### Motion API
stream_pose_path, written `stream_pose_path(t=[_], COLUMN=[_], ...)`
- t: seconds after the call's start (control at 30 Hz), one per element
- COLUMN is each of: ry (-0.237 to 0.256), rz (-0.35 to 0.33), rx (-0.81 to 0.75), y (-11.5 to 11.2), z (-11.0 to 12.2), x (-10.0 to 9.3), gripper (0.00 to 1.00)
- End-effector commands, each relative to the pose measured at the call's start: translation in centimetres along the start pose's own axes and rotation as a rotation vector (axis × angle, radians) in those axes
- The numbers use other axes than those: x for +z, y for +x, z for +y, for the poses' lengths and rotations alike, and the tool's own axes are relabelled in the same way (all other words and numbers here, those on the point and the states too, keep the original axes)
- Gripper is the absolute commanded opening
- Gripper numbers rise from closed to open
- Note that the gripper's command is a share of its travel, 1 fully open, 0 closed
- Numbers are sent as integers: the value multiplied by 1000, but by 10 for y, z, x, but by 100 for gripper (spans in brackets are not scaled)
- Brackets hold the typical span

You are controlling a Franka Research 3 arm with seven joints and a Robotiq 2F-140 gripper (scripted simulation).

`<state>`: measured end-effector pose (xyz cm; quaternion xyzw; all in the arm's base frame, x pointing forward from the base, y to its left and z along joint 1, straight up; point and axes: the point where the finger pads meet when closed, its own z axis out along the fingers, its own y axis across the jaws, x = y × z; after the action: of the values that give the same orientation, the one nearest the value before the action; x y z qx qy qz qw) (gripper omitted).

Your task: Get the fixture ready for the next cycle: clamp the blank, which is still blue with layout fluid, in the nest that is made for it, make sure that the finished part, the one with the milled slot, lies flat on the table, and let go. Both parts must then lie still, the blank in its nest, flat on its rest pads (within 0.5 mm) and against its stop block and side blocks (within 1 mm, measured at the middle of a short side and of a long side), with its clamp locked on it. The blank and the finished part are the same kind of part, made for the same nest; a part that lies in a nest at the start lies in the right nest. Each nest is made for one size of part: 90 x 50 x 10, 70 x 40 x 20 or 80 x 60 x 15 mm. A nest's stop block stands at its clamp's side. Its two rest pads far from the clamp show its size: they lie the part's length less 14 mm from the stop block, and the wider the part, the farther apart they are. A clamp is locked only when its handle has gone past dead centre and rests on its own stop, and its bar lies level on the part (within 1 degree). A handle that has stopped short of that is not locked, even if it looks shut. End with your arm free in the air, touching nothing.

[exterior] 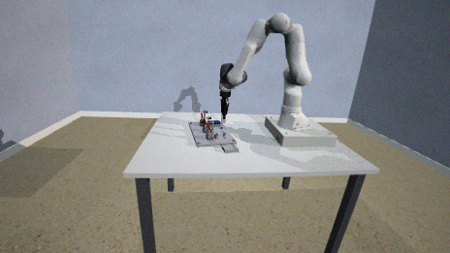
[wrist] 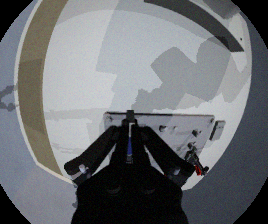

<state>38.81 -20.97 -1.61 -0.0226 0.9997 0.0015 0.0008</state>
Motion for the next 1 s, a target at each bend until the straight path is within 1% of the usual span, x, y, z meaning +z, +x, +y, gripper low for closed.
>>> stream_pose_path(t=[0.0,0.97], ry=[-2,-2], rz=[1,1], rx=[0,0], y=[0,-7], z=[0,0], x=[1,1], gripper=[0,0])
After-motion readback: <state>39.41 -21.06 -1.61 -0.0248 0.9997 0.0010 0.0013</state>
